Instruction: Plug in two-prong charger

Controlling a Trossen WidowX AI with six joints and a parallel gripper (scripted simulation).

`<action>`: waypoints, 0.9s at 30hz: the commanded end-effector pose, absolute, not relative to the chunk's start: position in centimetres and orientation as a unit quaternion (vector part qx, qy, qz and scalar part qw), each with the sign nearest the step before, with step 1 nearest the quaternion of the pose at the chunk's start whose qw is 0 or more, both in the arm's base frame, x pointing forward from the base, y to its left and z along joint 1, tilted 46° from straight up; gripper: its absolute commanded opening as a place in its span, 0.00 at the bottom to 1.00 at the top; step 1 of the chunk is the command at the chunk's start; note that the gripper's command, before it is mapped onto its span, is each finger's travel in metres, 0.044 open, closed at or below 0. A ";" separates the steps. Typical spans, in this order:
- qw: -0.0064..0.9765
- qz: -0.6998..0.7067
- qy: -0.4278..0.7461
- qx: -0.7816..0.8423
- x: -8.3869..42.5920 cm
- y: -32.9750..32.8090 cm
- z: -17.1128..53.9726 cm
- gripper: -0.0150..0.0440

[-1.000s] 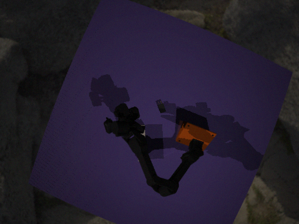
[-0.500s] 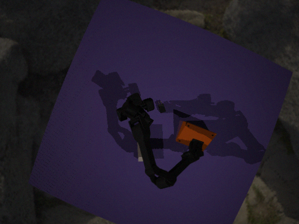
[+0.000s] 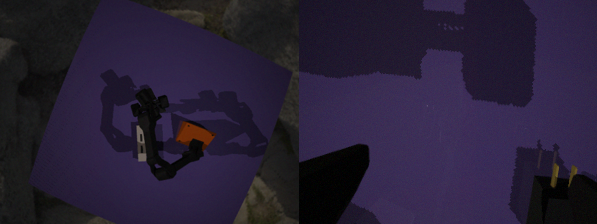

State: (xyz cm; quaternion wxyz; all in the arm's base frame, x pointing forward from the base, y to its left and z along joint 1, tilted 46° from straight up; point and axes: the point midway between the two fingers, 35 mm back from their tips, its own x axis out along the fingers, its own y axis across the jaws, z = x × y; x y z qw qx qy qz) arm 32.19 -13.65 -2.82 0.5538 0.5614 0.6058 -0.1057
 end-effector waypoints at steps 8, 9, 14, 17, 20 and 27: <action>0.495 -0.060 0.674 0.545 27.2 -13.4 -4.2 1.00; 0.490 -0.054 0.679 0.544 26.8 -13.4 -4.2 1.00; 0.463 -0.025 0.701 0.542 24.9 -13.2 -4.2 1.00; 0.460 -0.020 0.703 0.542 24.7 -13.1 -4.2 1.00; 0.460 -0.020 0.703 0.542 24.7 -13.0 -4.4 1.00; 0.460 -0.020 0.703 0.542 24.7 -12.2 -5.3 1.00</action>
